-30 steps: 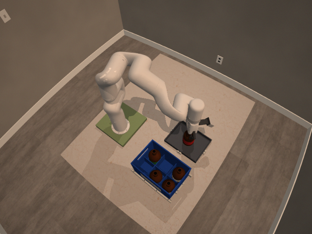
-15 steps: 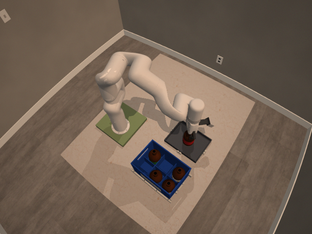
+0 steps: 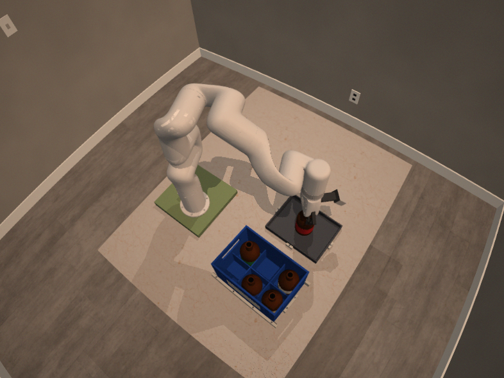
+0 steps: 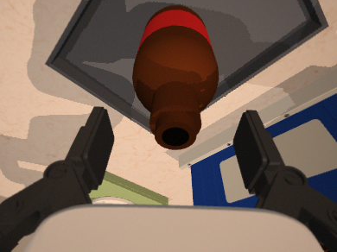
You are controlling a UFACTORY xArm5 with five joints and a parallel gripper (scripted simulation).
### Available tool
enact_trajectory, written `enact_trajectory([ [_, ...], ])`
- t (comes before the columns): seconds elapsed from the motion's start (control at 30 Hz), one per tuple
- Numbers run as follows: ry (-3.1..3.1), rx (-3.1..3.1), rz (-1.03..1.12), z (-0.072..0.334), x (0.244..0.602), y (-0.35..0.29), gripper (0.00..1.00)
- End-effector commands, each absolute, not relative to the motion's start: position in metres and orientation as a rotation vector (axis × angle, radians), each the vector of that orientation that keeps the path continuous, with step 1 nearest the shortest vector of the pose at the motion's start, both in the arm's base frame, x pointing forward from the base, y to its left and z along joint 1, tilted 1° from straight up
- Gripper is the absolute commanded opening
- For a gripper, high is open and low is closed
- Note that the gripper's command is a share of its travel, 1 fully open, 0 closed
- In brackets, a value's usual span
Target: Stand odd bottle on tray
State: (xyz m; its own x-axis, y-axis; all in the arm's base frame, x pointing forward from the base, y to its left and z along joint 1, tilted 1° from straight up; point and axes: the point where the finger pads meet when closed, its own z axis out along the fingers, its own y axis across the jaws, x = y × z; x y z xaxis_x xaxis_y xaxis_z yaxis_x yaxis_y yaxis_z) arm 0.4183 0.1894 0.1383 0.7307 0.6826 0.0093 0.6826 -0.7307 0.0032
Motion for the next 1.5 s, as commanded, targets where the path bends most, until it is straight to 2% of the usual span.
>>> enact_trajectory([
  [0.0, -1.152, -2.922, -0.022, 0.142, 0.419, 0.190, 1.00],
  [1.47, -1.152, -2.922, -0.022, 0.218, 0.418, 0.189, 1.00],
])
